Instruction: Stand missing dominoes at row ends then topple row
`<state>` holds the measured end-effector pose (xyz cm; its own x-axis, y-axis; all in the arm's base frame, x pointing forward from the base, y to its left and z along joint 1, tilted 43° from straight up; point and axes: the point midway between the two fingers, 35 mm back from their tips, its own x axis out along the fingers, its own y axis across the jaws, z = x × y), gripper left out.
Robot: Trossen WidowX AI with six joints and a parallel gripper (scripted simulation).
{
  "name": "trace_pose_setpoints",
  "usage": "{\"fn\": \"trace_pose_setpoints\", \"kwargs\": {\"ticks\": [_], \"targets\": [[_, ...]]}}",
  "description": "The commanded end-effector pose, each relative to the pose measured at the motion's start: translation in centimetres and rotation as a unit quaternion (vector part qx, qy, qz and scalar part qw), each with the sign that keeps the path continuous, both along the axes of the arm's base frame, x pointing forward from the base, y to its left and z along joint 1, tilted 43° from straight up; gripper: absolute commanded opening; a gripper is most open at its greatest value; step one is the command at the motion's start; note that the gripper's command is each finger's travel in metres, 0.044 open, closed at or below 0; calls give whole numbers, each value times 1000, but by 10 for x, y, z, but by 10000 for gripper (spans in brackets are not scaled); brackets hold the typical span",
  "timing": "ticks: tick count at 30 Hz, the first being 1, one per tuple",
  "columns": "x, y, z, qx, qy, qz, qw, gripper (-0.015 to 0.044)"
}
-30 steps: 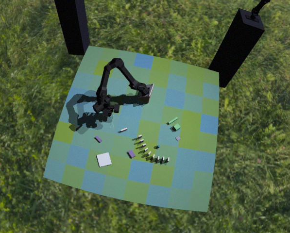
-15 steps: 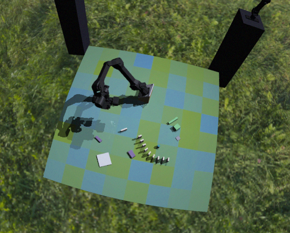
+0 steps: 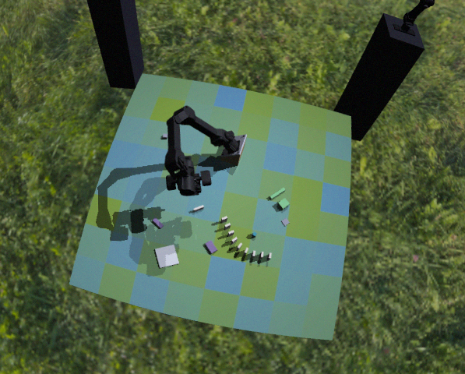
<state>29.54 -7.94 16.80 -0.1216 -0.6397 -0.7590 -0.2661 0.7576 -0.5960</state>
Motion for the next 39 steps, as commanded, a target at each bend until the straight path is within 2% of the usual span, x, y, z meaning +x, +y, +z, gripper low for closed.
{"fn": "trace_pose_setpoints", "kwargs": {"ticks": [1, 6, 13, 39], "targets": [[26, 46, -45, 8, 42, 45, 998, 107], [39, 101, -102, 7, 90, 94, 991, 107], [39, 106, -108, 6, 95, 99, 991, 107], [22, 21, -202, 4, 95, 99, 991, 107]]}}
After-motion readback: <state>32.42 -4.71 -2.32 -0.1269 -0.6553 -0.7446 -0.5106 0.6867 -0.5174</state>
